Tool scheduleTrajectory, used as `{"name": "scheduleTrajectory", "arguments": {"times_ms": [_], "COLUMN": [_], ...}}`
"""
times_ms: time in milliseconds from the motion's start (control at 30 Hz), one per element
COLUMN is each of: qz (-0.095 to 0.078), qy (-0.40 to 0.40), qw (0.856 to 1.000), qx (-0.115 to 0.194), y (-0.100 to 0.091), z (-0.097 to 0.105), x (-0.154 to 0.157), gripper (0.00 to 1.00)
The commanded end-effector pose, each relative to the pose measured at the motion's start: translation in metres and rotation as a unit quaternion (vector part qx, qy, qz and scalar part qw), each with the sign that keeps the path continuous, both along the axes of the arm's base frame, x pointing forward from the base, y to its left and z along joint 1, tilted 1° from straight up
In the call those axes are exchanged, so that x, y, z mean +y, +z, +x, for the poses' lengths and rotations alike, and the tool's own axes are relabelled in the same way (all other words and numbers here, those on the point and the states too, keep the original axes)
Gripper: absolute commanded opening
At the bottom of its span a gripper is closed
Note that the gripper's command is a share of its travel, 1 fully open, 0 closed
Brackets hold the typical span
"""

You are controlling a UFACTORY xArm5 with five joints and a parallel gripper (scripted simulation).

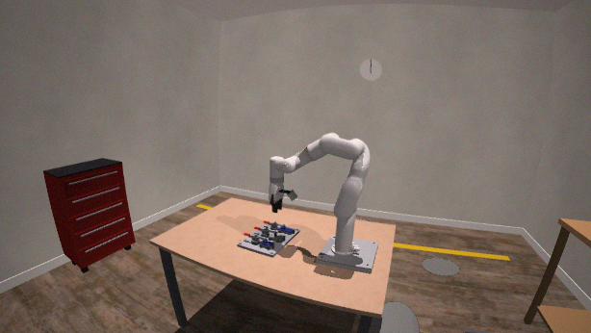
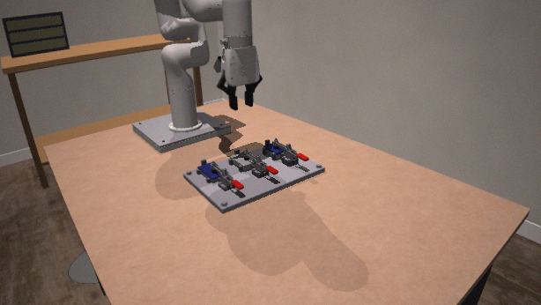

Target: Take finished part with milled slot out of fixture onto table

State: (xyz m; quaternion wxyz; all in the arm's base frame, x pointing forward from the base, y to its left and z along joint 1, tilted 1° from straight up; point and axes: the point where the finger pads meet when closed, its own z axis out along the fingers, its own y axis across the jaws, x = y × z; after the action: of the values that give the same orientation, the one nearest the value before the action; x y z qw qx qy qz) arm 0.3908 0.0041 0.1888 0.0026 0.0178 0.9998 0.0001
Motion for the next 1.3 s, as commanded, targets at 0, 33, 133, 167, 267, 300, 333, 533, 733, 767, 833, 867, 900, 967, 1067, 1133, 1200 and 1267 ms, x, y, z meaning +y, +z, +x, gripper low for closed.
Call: {"name": "scheduleTrajectory", "arguments": {"times_ms": [0, 33, 133, 167, 267, 300, 333, 533, 733, 767, 833, 867, 900, 967, 1067, 1133, 1200, 1267], "qz": [0.0, 0.0, 0.0, 0.0, 0.0, 0.0, 0.0, 0.0, 0.0, 0.0, 0.0, 0.0, 0.0, 0.0, 0.0, 0.0, 0.0, 0.0], "qy": [0.0, 0.0, 0.0, 0.0, 0.0, 0.0, 0.0, 0.0, 0.0, 0.0, 0.0, 0.0, 0.0, 0.0, 0.0, 0.0, 0.0, 0.0], "qw": [1.0, 1.0, 1.0, 1.0, 1.0, 1.0, 1.0, 1.0, 1.0, 1.0, 1.0, 1.0, 1.0, 1.0, 1.0, 1.0, 1.0, 1.0], "qx": [-0.002, -0.002, -0.002, -0.002, -0.002, -0.002, -0.002, -0.002, -0.002, -0.002, -0.002, -0.002, -0.002, -0.002, -0.002, -0.002, -0.002, -0.002], "y": [0.001, 0.001, 0.001, 0.001, -0.001, -0.003, -0.005, -0.029, -0.046, -0.05, -0.055, -0.057, -0.058, -0.059, -0.059, -0.059, -0.059, -0.059], "z": [0.001, 0.001, 0.001, 0.001, 0.001, 0.001, 0.001, 0.001, 0.001, 0.001, 0.002, 0.002, 0.002, 0.002, 0.002, 0.002, 0.003, 0.007], "x": [0.0, 0.0, 0.0, 0.0, 0.0, 0.0, 0.0, 0.0, 0.0, 0.0, 0.0, 0.0, 0.0, 0.0, 0.0, 0.0, 0.0, 0.0], "gripper": [0.47, 0.47, 0.47, 0.47, 0.47, 0.47, 0.47, 0.47, 0.47, 0.47, 0.47, 0.47, 0.47, 0.47, 0.47, 0.47, 0.47, 0.47]}}
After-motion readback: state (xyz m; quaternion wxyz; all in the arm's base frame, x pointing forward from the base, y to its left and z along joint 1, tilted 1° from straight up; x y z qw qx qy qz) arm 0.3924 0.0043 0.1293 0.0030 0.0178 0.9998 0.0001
